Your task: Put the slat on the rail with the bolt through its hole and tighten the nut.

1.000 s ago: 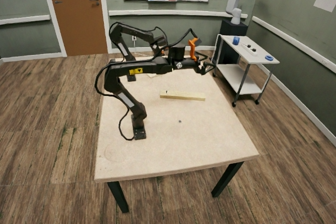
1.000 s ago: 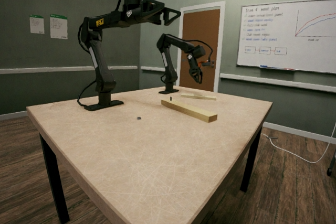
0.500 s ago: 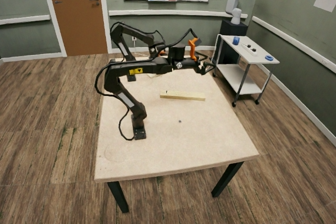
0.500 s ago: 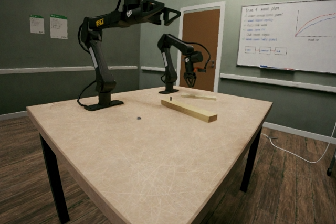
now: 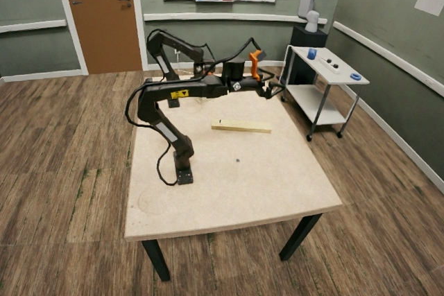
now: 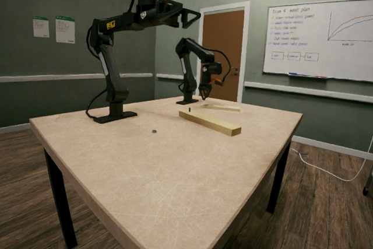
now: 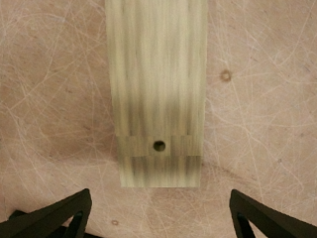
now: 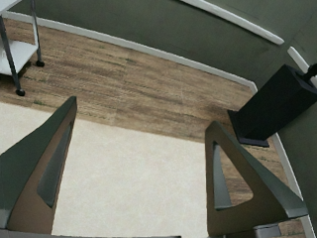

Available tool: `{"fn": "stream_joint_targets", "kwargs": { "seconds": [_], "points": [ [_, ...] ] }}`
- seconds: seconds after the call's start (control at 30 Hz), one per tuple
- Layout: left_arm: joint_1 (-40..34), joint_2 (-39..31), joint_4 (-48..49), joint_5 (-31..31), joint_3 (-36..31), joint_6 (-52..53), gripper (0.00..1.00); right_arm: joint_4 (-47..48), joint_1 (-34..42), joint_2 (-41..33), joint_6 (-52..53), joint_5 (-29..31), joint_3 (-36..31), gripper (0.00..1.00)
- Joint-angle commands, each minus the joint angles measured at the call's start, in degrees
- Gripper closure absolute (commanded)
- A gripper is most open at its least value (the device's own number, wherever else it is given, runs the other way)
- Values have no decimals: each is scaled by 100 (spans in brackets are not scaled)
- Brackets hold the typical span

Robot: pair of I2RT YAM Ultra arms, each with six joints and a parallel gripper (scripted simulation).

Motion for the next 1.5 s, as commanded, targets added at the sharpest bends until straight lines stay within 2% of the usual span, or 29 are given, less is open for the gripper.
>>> {"fn": "stream_joint_targets", "kwargs": {
  "seconds": [0.0,0.83,1.47],
  "points": [
    [-83,-12,-143,19,30,-124,0,-25,-7,-38,40,-29,37,0],
    [-73,-14,-43,14,20,-103,0,-25,-7,-38,40,-29,37,0],
    [-79,187,550,18,-398,-107,0,-25,-7,-38,40,-29,37,0]
  ]
}}
